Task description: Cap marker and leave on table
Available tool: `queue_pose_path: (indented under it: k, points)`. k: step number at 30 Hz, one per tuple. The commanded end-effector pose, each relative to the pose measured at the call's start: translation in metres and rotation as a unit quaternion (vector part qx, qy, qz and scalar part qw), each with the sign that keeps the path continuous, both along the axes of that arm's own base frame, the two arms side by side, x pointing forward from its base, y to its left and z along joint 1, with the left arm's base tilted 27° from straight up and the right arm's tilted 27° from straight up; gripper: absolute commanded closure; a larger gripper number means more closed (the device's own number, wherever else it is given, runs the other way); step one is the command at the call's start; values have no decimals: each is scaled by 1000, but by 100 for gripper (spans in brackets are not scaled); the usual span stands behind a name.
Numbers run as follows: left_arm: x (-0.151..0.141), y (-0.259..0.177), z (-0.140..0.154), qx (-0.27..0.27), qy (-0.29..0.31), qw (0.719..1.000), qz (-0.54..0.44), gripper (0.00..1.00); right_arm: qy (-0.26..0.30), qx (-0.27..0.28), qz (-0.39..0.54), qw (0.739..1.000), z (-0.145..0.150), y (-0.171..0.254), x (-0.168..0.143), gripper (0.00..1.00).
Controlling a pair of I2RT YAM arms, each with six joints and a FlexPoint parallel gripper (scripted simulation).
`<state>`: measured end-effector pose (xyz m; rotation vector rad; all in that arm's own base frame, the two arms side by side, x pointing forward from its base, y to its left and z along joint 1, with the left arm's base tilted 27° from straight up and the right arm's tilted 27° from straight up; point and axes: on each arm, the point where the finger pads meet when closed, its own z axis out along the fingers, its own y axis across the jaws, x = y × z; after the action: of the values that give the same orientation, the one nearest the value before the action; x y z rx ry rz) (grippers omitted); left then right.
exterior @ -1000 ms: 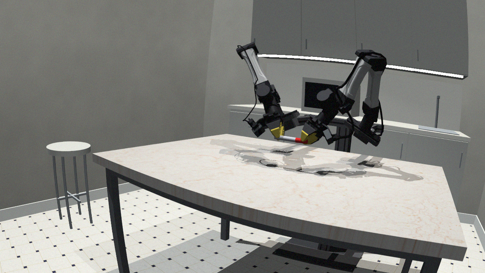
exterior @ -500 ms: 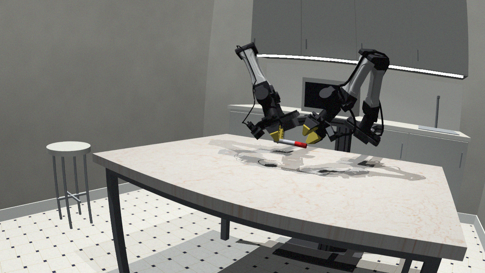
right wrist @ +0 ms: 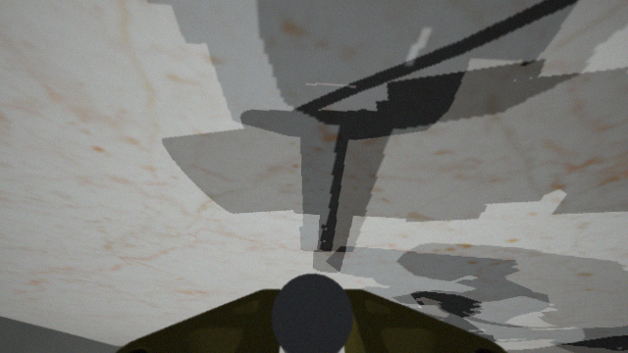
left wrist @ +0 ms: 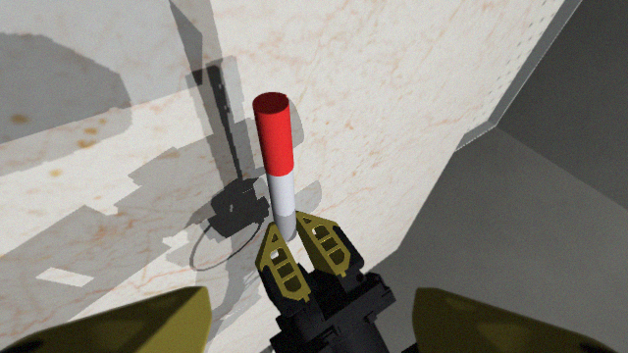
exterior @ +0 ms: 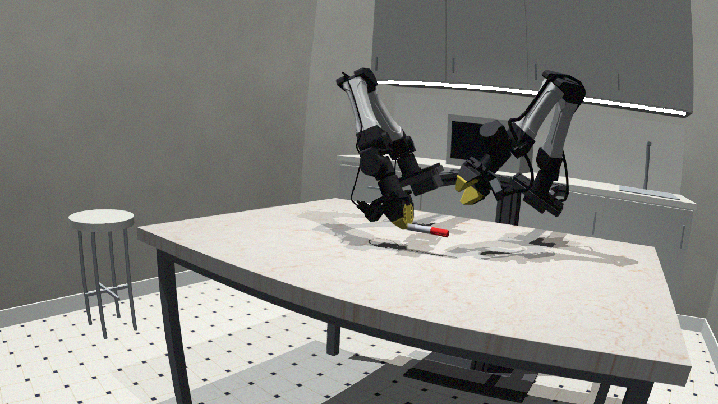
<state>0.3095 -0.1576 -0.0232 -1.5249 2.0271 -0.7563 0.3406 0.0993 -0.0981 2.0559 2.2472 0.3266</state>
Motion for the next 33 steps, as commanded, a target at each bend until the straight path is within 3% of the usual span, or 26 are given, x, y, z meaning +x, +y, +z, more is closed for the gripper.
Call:
queue_pose_path:
  k: [1,12,20,25,33]
  points:
    - [7,-2,7,-4,-8,1000,5,35,40,8,-3,999,-5,0,-11,94]
    - [7,-2,7,-4,-8,1000,5,35,36,8,2,999,-37,-13,-1,94]
    - [7,-2,7,-4,-8,1000,5,35,29,10,3,1000,-35,-12,11,94]
    - [7,-2,7,-4,-8,1000,5,35,38,8,2,999,-51,-20,-3,94]
    - [7,-2,7,-4,-8,1000,5,35,28,10,2,1000,-47,-21,0,94]
